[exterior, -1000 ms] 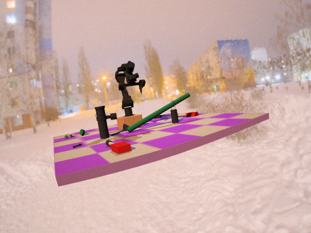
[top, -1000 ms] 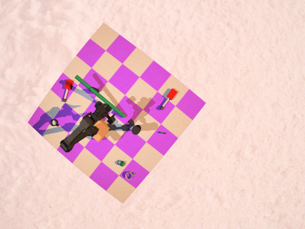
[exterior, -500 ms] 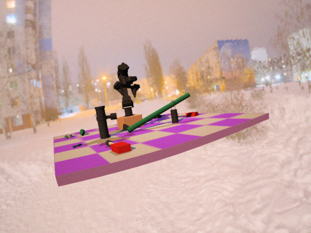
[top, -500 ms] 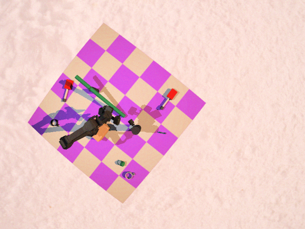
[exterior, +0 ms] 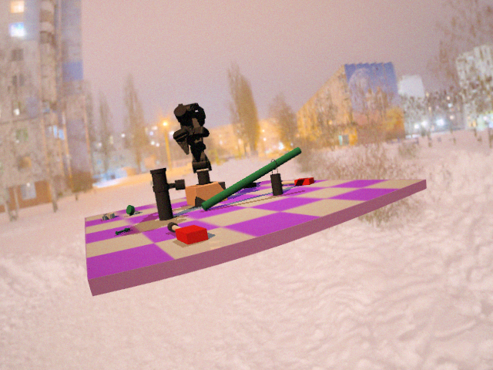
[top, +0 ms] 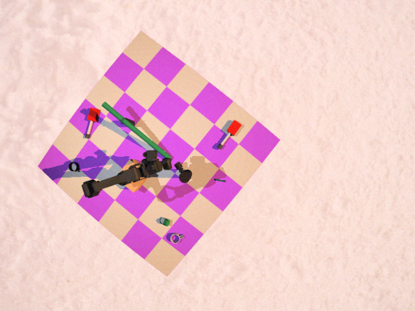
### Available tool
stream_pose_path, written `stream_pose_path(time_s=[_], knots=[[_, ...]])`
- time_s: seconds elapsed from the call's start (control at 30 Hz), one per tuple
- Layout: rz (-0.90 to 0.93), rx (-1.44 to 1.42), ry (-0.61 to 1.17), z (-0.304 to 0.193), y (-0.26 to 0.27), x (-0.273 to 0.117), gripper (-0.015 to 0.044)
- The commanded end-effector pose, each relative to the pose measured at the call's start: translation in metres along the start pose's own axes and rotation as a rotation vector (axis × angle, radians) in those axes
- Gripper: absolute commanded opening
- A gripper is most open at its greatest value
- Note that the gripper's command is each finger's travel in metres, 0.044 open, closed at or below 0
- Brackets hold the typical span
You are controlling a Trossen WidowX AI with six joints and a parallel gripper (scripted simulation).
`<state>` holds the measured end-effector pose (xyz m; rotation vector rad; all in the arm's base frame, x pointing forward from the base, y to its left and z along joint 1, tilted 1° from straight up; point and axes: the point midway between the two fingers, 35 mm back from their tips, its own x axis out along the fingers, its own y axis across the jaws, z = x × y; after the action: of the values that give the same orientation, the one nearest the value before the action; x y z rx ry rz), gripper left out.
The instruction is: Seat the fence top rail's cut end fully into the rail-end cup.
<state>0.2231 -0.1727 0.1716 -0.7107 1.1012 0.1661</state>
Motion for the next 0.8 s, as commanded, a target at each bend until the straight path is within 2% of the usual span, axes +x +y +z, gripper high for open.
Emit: stream_pose_path(time_s=[0.0, 0.6, 0.77], knots=[[-0.020, -0.531, 0.010, -0.051, -0.035, 0.011, 0.0440], [-0.020, -0.531, 0.010, -0.051, -0.035, 0.011, 0.0440], [-0.020, -0.532, 0.010, -0.058, -0.025, 0.036, 0.0440]])
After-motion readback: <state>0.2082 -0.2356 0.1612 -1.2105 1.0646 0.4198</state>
